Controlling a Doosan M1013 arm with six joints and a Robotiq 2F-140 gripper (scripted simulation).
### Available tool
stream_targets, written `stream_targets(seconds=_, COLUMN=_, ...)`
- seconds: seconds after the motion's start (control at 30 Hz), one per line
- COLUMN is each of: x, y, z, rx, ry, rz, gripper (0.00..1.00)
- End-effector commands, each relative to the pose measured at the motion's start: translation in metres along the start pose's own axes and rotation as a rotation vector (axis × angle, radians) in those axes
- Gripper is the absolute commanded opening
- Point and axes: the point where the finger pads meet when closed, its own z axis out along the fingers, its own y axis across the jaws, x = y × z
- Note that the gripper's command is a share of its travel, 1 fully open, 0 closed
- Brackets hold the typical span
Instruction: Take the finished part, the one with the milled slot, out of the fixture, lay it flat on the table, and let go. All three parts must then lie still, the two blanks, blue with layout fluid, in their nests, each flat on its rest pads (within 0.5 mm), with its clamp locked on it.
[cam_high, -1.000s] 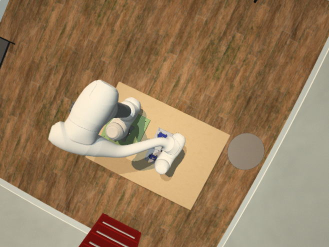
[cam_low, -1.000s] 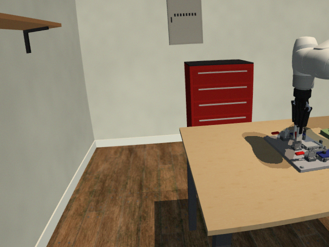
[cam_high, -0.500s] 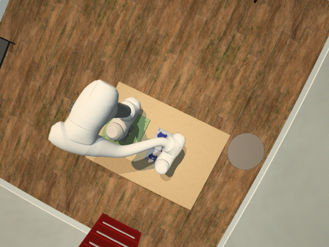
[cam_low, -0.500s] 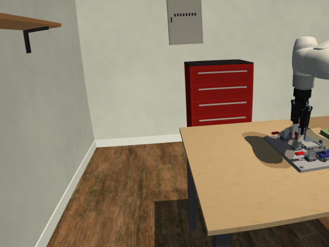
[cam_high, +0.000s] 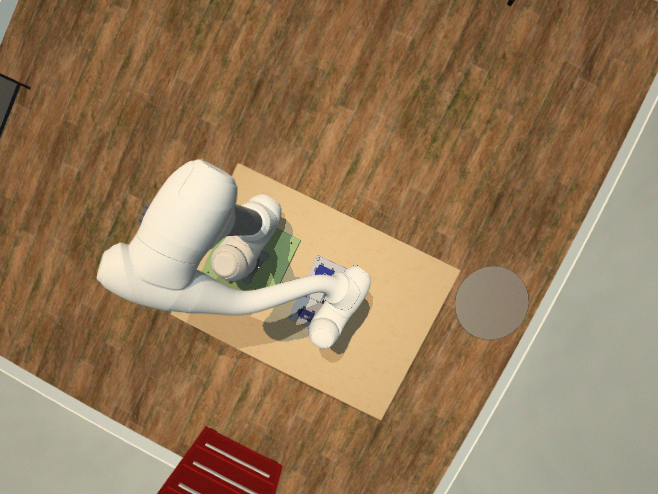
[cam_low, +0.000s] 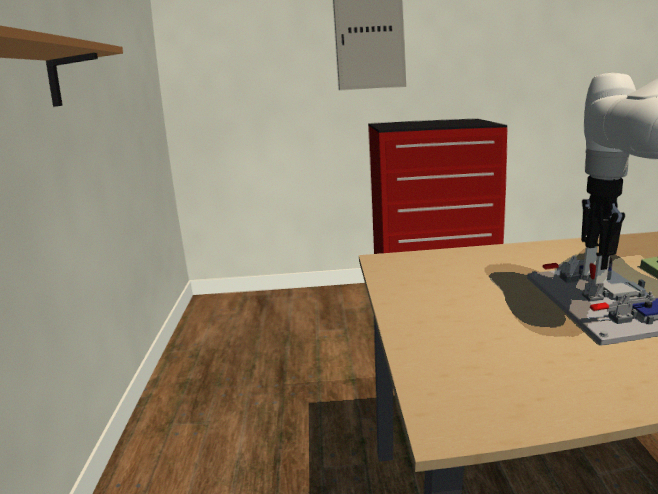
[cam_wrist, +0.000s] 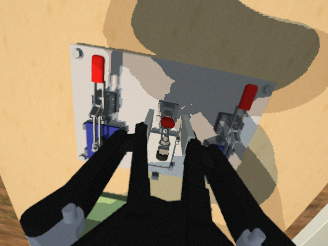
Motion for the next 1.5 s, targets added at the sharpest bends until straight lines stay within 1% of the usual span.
stream_targets(seconds=0.0, x=0.0, y=0.0, z=0.0, rx=0.0, ry=0.0, rz=0.0, gripper=0.28)
stream_targets(seconds=0.13, x=0.0, y=0.0, z=-0.004, rx=0.0, ry=0.0, rz=0.0, gripper=0.28)
stream_targets(seconds=0.3, x=0.0, y=0.0, z=-0.015, rx=0.0, ry=0.0, rz=0.0, gripper=0.28)
stream_targets(seconds=0.37, x=0.0, y=0.0, z=-0.015, rx=0.0, ry=0.0, rz=0.0, gripper=0.28)
stream_targets(seconds=0.63, x=0.0, y=0.0, z=-0.039, rx=0.0, ry=0.0, rz=0.0, gripper=0.28)
stream_targets(seconds=0.8, x=0.0, y=0.0, z=-0.048, rx=0.0, ry=0.0, rz=0.0, gripper=0.28)
stream_targets(seconds=1.47, x=0.0, y=0.0, z=-0.05, rx=0.0, ry=0.0, rz=0.0, gripper=0.28)
